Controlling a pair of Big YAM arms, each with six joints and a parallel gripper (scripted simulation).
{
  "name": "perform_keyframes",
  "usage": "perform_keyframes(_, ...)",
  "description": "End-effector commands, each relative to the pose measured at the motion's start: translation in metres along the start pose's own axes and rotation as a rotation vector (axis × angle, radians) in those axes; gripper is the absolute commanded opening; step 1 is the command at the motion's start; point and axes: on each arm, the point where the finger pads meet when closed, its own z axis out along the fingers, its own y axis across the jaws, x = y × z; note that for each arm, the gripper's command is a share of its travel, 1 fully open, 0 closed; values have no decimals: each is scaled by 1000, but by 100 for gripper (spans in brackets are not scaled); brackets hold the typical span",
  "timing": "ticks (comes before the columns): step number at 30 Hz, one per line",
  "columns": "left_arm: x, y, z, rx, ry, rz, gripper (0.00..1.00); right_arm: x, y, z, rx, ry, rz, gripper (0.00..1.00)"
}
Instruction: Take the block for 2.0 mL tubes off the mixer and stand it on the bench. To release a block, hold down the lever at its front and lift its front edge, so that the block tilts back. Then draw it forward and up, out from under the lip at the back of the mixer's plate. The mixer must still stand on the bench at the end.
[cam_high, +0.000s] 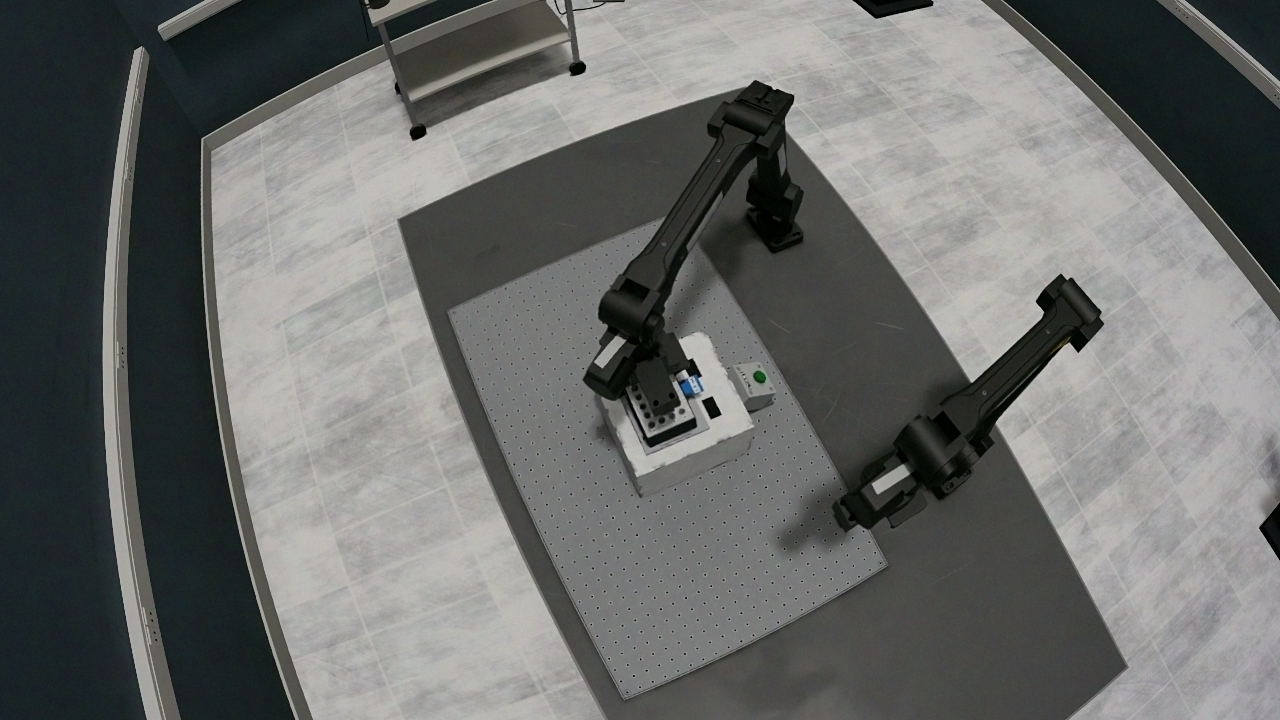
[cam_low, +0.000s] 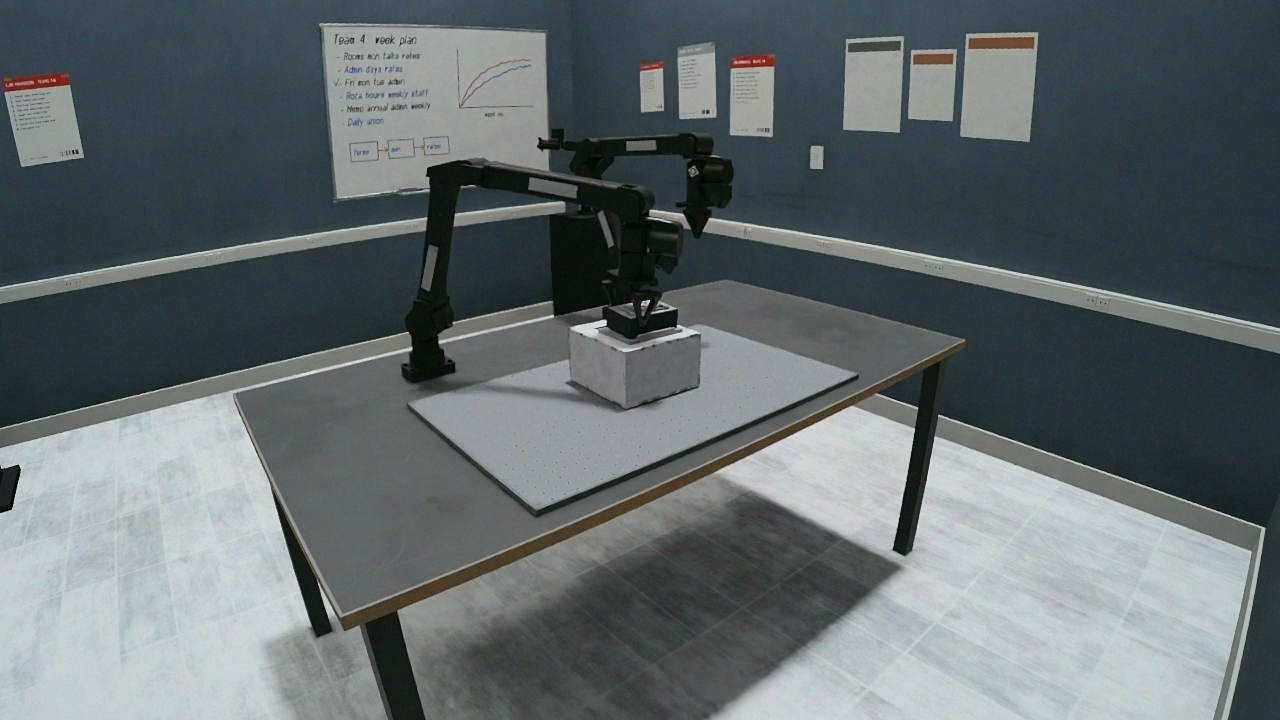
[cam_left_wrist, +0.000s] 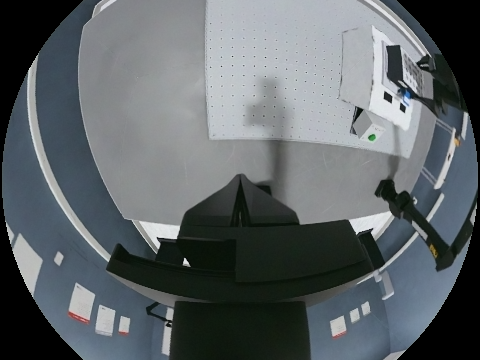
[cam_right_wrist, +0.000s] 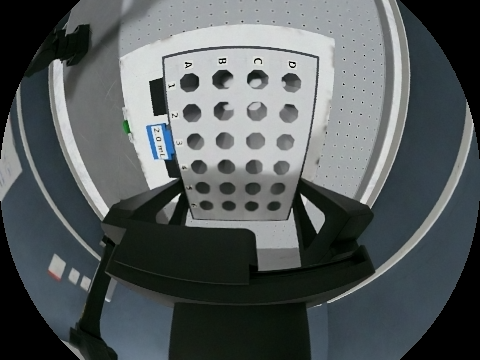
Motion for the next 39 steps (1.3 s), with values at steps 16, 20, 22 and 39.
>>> perform_keyframes(16,-6,4,-4,1,-15,0,0,-4,24,-30,10,-35,-55,0)
perform_keyframes(20,-8,5,-9,0,-27,0,0,1,21,-30,8,-34,-46,0)
perform_keyframes(22,-9,5,-10,-1,-31,0,0,1,21,-30,8,-33,-47,0)
perform_keyframes(39,-14,5,-18,-4,-49,-1,0,3,21,-31,6,-30,-52,0)
